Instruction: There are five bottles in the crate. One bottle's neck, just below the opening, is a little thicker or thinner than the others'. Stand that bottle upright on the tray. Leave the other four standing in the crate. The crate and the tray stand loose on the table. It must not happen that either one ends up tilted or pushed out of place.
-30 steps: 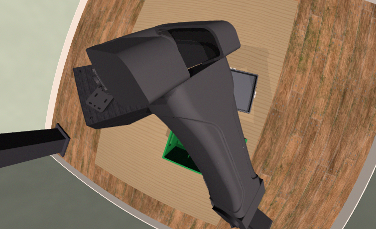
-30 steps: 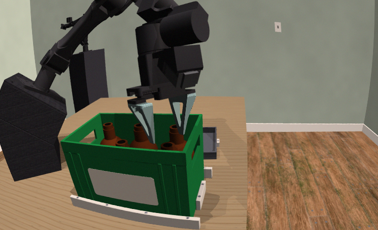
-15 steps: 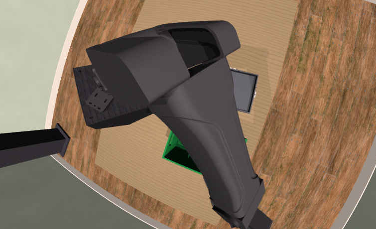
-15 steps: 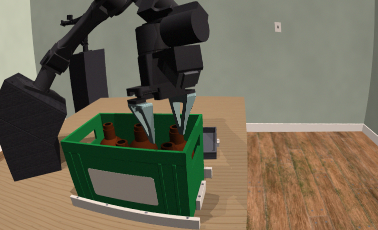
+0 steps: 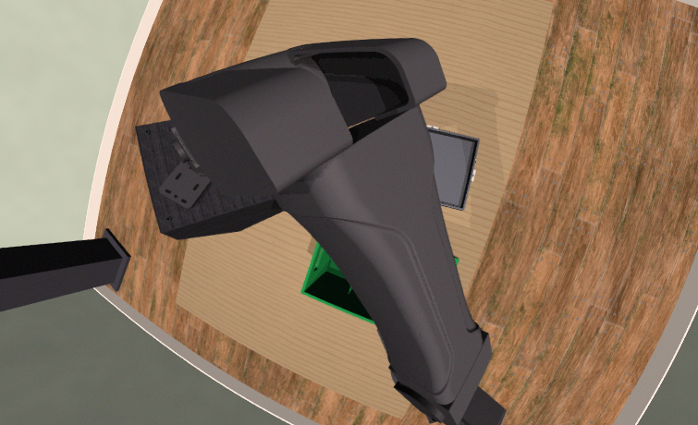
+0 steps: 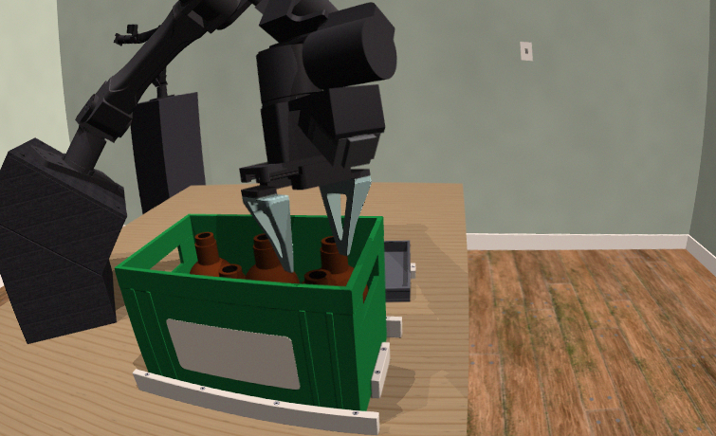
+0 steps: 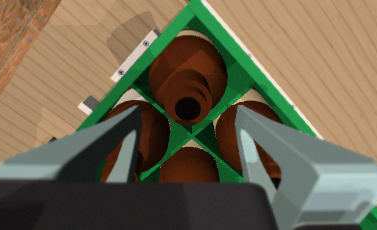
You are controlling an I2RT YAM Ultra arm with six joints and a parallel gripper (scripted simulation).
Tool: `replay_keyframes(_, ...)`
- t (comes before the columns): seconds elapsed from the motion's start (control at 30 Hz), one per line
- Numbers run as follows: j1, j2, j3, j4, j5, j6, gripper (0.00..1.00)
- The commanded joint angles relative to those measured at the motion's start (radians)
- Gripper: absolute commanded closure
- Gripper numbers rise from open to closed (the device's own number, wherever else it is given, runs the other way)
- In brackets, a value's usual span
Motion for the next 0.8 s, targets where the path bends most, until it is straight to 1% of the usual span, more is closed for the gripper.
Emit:
replay_keyframes(0.0, -0.024, -0.025, 0.028, -0.006, 0.004, -0.005, 0.39)
replay_keyframes(0.3, -0.024, -0.012, 0.031, -0.013, 0.004, -0.006, 0.39)
replay_keyframes(0.43, -0.025, 0.012, 0.037, -0.015, 0.004, -0.006, 0.39)
replay_keyframes(0.57, -0.025, -0.001, 0.043, -0.018, 0.004, -0.007, 0.39)
replay_keyframes(0.77, -0.025, 0.000, 0.044, -0.013, 0.004, -0.007, 0.39)
